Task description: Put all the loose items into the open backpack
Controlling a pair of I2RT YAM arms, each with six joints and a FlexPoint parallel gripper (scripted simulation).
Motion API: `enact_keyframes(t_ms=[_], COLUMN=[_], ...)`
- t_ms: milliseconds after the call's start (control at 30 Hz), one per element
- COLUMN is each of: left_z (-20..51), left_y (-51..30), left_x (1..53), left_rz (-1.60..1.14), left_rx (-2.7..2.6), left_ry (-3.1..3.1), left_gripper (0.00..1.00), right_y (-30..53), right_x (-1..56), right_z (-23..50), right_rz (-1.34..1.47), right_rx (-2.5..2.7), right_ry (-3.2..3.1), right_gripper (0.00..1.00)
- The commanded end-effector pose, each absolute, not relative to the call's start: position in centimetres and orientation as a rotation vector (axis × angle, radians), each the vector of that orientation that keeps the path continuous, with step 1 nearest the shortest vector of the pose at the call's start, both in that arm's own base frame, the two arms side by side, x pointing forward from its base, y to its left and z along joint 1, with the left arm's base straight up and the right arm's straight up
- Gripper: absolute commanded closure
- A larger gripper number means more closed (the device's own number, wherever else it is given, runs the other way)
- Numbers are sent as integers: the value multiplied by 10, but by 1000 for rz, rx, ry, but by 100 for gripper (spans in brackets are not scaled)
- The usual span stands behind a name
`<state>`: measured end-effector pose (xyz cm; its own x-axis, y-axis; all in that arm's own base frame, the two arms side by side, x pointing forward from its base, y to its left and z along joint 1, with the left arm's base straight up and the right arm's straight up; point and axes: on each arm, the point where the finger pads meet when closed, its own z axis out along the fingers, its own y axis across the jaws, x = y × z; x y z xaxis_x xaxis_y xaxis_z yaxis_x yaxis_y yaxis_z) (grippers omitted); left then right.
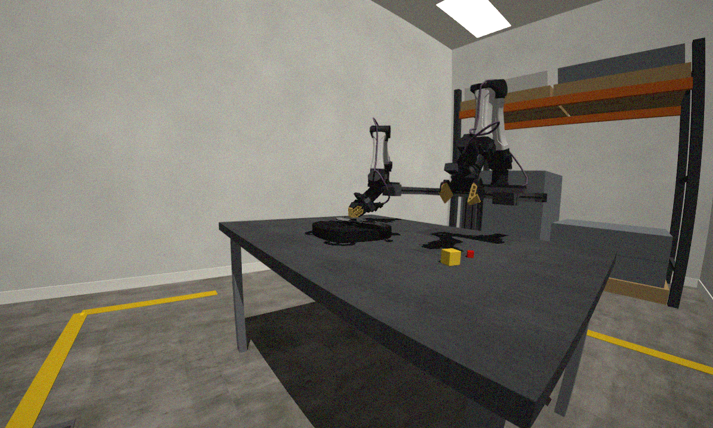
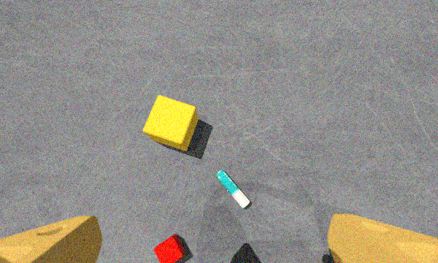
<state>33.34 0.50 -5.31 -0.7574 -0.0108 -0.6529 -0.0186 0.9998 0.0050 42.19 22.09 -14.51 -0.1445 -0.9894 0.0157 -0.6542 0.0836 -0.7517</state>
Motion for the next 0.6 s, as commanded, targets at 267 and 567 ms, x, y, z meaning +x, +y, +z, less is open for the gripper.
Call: enact_keyframes(t_ms=[267,567], left_z=[-49,-49], left_y=[5,5], left_x=[337,337], left_rz=[15,15], left_rx=[-22,-22], left_ry=[2413,2414], left_gripper=[10,10], right_y=[232,224], right_x=[402,404], right_z=[-94,-91], right_rz=[-856,-814], right_rx=[-1540,-1477], right_ry=[1846,1874], right_gripper=[100,10])
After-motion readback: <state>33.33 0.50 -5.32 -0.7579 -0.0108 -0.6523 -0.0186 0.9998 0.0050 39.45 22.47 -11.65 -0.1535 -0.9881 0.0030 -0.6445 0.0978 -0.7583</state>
